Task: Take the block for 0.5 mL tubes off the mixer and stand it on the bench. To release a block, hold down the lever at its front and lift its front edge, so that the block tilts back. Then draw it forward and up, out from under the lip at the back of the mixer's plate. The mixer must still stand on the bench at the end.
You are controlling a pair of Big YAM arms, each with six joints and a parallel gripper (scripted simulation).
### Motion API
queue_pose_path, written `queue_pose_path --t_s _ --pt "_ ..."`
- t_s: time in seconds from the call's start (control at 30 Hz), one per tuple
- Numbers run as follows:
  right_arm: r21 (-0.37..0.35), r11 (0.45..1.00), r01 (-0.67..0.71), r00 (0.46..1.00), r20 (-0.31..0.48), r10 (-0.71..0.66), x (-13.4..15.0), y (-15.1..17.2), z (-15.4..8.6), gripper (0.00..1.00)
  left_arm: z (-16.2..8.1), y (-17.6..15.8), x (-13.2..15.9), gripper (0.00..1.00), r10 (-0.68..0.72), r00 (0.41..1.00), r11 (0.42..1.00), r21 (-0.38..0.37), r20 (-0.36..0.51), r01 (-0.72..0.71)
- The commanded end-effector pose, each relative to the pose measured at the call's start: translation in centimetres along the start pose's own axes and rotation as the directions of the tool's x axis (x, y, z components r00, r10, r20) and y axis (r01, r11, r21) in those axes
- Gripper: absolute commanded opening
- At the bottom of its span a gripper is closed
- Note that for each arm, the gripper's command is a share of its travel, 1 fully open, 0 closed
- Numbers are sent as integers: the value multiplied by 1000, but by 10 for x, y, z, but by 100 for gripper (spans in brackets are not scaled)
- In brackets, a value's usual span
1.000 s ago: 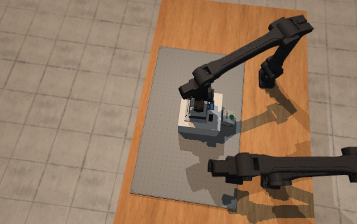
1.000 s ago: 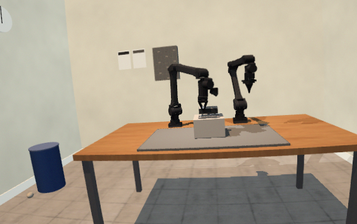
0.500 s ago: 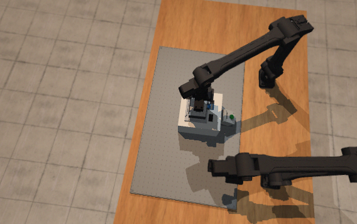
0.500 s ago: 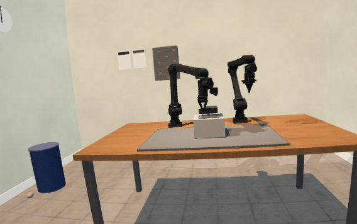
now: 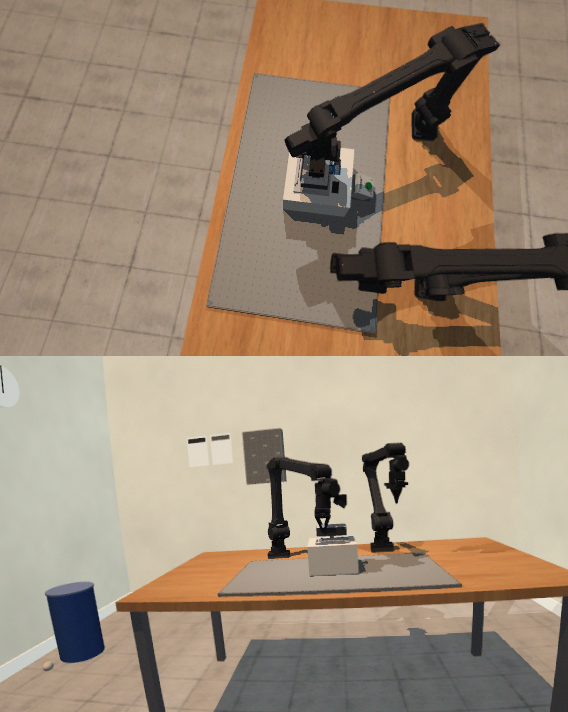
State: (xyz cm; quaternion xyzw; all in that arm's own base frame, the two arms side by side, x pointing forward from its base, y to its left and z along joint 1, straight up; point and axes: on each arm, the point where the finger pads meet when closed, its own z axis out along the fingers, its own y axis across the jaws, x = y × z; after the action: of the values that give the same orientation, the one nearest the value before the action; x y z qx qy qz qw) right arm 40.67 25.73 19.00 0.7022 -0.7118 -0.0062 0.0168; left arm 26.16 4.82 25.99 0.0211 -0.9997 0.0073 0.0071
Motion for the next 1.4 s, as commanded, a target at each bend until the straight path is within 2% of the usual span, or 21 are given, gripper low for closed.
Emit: queue_pose_path --t_s 0.0,0.13,0.37,1.23,1.37 --pt "111 994 6 997 78 -15 -24 -20 -51 0 -8 5 -7 0 -23 999 1000 -4 25 23" --pt "107 994 -10 997 77 2 -18 -25 -49 0 -2 4 -3 0 -23 1000 1000 -1 9 23" --pt "132 991 -31 996 93 18 -8 -28 -62 0 3 4 0 0 -24 1000 1000 1 -4 24" --pt "149 988 -30 995 102 15 -7 -24 -72 0 1 4 -1 0 -24 1000 1000 0 0 24" --pt "141 990 -29 995 97 16 -8 -25 -67 0 1 4 -1 0 -24 1000 1000 0 0 24"
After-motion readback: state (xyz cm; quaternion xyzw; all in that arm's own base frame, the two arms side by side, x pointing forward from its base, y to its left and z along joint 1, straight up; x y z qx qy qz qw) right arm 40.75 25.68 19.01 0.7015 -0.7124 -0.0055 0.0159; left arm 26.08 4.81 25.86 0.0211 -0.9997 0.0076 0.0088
